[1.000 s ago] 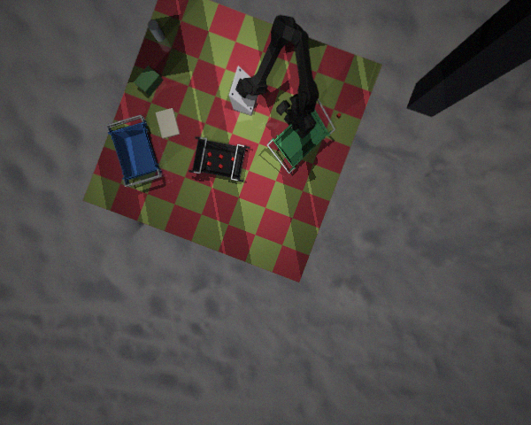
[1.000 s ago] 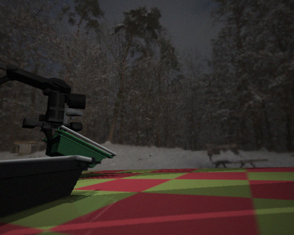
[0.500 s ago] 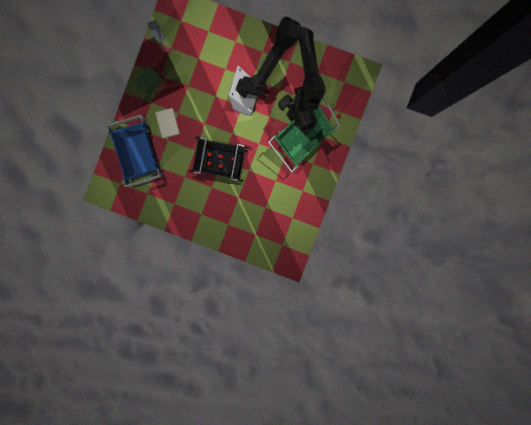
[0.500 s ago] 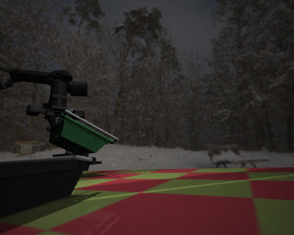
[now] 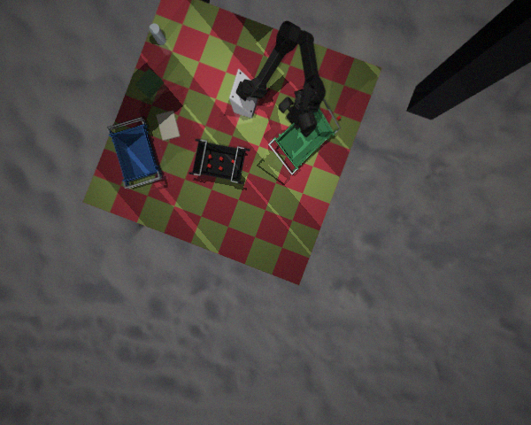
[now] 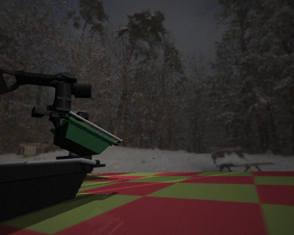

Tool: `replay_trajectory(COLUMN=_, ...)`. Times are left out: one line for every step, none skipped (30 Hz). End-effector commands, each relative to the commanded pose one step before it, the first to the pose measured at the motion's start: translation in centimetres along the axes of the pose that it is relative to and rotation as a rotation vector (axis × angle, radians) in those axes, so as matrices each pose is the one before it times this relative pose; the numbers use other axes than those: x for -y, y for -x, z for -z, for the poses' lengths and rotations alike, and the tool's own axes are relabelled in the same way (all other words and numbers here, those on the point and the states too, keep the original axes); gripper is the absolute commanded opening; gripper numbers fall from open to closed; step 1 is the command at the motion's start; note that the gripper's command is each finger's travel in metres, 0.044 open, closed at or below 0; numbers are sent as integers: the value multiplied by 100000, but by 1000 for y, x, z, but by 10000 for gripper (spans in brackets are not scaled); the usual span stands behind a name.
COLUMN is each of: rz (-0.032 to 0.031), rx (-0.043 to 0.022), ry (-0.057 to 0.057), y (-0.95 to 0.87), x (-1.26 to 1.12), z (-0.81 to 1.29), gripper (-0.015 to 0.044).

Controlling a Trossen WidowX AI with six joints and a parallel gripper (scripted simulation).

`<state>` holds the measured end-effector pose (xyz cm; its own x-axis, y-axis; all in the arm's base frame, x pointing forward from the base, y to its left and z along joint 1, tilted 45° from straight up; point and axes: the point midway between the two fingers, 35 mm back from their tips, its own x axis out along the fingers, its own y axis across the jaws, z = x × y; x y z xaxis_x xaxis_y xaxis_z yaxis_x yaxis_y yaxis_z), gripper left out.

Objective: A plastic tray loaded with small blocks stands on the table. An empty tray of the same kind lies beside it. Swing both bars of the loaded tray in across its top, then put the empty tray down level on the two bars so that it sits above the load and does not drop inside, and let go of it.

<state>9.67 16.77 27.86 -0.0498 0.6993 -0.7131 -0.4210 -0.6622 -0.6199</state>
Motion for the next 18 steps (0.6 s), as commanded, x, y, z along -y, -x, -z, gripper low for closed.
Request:
replay_trajectory(rz=1241, rx=165, ry=1062, y=228, x=300, z=-125, gripper=0)
replay_trajectory(rz=0, rx=0, ry=0, y=0, x=0, z=0, gripper=0)
replay_trajectory(rz=0, rx=0, ry=0, y=0, x=0, z=0, gripper=0)
replay_trajectory(rz=0, rx=0, ry=0, y=0, x=0, z=0, gripper=0)
replay_trajectory(rz=0, rx=0, ry=0, y=0, x=0, z=0, gripper=0)
replay_trajectory(rz=-51, rx=-60, ry=-149, y=-8, x=17, z=58, gripper=0)
replay_trajectory(rz=-151, rx=-178, ry=-447, y=-24, x=51, z=175, gripper=0)
replay_trajectory(rz=-250, rx=-292, ry=-746, y=-39, x=84, z=293, gripper=0)
replay_trajectory(rz=-299, rx=-347, ry=-906, y=-46, x=100, z=356, gripper=0)
replay_trajectory(rz=-295, rx=-340, ry=-909, y=-45, x=98, z=359, gripper=0)
replay_trajectory(rz=-291, rx=-332, ry=-911, y=-43, x=96, z=361, gripper=0)
replay_trajectory(rz=-287, rx=-324, ry=-914, y=-42, x=95, z=363, gripper=0)
replay_trajectory(rz=-283, rx=-317, ry=-916, y=-41, x=93, z=365, gripper=0)
replay_trajectory(rz=-279, rx=-309, ry=-919, y=-40, x=91, z=367, gripper=0)
replay_trajectory(rz=-275, rx=-302, ry=-921, y=-39, x=89, z=369, gripper=0)
replay_trajectory(rz=-271, rx=-294, ry=-924, y=-38, x=87, z=371, gripper=0)
replay_trajectory(rz=-267, rx=-286, ry=-926, y=-37, x=86, z=373, gripper=0)
replay_trajectory(rz=-263, rx=-279, ry=-928, y=-35, x=84, z=375, gripper=0)
